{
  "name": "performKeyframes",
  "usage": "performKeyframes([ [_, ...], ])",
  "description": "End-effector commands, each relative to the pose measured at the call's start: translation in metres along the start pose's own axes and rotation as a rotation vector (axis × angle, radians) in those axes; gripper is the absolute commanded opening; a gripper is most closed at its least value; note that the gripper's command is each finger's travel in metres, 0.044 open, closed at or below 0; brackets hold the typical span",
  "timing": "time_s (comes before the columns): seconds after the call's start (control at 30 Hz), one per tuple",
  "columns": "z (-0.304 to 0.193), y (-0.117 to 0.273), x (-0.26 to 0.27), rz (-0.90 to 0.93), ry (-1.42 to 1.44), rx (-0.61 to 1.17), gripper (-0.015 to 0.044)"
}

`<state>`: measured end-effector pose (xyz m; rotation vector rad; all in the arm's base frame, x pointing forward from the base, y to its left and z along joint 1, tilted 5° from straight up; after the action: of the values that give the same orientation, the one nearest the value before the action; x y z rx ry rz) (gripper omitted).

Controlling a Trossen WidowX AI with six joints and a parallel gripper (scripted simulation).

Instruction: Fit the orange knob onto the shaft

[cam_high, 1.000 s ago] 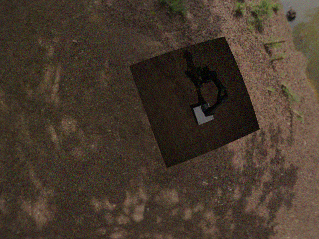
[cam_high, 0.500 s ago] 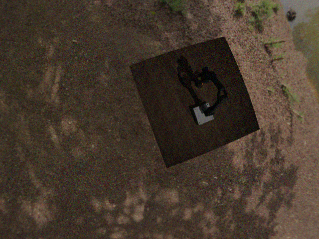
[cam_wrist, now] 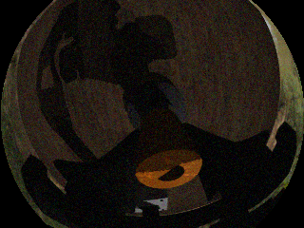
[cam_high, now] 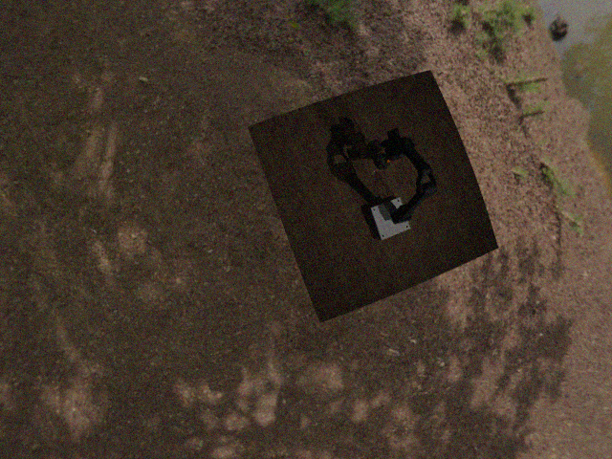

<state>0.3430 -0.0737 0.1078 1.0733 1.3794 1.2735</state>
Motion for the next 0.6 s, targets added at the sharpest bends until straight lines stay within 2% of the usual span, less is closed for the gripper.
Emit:
performKeyframes([
  [0.0, -0.0016, -0.0007, 0.0006, -0.001, 0.002, 0.004, 0.0],
  [0.4, -0.0026, 0.0045, 0.0009, -0.001, 0.011, 0.004, 0.0],
  [0.57, -0.0022, 0.0049, 0.0007, -0.001, 0.17, 0.004, 0.0],
])
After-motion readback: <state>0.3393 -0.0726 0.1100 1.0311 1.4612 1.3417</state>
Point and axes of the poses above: the point midway between the two fingers, 35 mm back from their tips, its own y axis back along the fingers, its own x axis across the jaws, z = x × y, the point moved 5 cm from there along y, back along the fingers, and after that the axes turned 14 degrees about y, right-handed, at the moved point
